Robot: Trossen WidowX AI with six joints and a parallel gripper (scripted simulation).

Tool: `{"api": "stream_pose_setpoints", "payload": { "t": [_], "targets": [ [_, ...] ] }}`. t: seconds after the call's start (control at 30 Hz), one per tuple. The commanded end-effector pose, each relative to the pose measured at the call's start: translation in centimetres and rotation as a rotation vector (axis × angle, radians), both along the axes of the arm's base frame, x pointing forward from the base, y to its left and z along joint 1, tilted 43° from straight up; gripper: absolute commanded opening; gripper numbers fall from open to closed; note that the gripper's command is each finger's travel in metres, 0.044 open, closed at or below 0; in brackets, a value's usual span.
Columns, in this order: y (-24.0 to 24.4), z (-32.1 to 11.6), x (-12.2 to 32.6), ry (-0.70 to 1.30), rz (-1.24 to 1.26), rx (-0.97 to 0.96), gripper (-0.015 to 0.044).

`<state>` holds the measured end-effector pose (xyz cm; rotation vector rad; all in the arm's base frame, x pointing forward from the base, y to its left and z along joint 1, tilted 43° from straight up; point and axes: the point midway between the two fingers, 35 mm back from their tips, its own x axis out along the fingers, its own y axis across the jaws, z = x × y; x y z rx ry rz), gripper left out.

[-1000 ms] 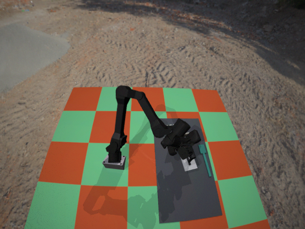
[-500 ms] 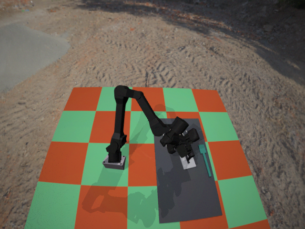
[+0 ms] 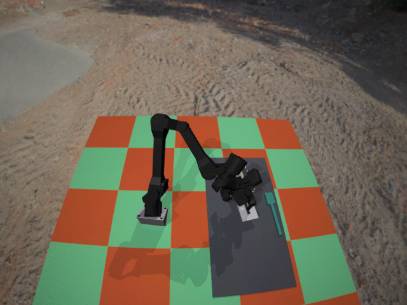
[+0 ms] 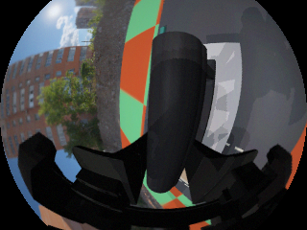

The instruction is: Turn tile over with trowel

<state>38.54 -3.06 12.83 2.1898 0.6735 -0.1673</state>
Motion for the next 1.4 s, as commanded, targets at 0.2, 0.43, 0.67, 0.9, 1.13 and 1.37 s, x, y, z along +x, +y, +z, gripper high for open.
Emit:
{"api": "stream_pose_setpoints", "payload": {
  "t": [0.2,0.43,0.67,0.9,1.13,1.37],
  "targets": [
    [-2.0,-0.2,0.4,-0.003,-0.013,-0.013,0.0000],
    [-5.0,-0.7,0.6,0.000,-0.015,-0.023,0.0000],
    [-7.9,-1.1,0.4,-0.002,-0.016,-0.024,0.0000],
    [-10.5,-1.5,0.1,-0.009,-0.015,-0.013,0.0000],
    [-10.6,-1.5,0.0,-0.009,-0.015,-0.012,0.0000],
    [-10.6,-1.5,0.0,-0.009,-0.015,-0.012,0.0000]
  ]
}}
